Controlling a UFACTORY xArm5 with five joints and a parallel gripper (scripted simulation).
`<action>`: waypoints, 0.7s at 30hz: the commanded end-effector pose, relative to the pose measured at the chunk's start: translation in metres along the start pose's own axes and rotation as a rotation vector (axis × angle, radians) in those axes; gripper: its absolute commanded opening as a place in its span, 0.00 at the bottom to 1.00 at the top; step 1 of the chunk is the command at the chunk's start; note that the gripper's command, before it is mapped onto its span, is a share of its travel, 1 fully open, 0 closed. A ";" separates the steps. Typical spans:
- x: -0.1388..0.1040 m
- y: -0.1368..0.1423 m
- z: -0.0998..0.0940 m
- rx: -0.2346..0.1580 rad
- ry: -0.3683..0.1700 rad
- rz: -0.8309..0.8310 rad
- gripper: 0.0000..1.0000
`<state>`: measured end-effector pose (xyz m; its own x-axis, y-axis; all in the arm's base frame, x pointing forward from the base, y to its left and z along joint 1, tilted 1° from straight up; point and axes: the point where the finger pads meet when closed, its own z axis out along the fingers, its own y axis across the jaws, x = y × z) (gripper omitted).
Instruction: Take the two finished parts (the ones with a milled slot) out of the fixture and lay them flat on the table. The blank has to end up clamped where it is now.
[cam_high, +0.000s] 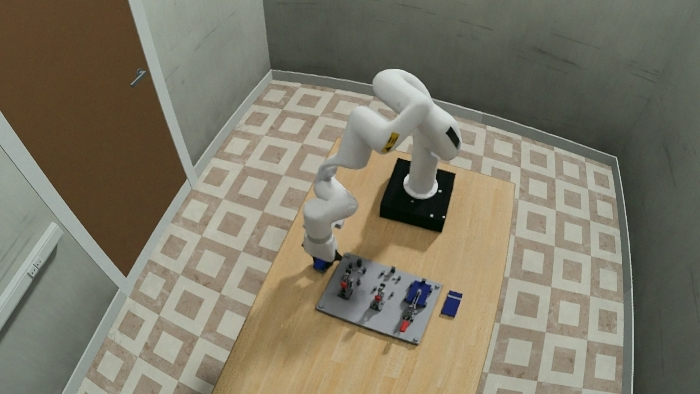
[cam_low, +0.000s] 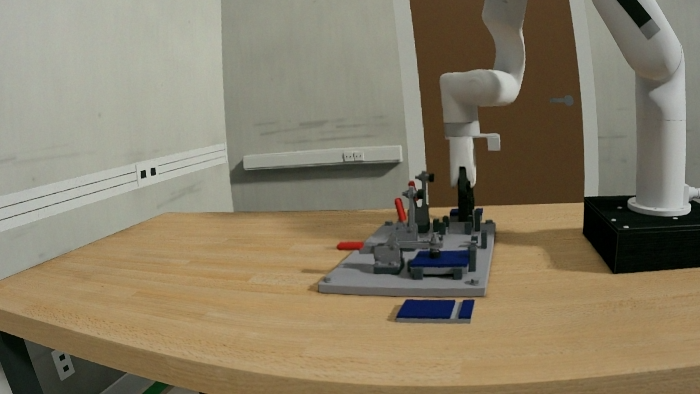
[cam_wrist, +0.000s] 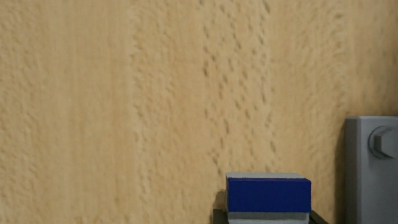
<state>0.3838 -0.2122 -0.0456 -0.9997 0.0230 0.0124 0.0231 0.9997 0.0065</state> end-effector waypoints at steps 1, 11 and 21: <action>-0.002 -0.001 -0.001 0.002 -0.004 0.000 0.00; -0.002 -0.001 -0.001 0.002 -0.004 0.000 0.00; -0.002 -0.001 0.003 0.002 -0.004 0.000 0.00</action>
<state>0.3838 -0.2122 -0.0487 -0.9997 0.0230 0.0125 0.0231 0.9997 0.0065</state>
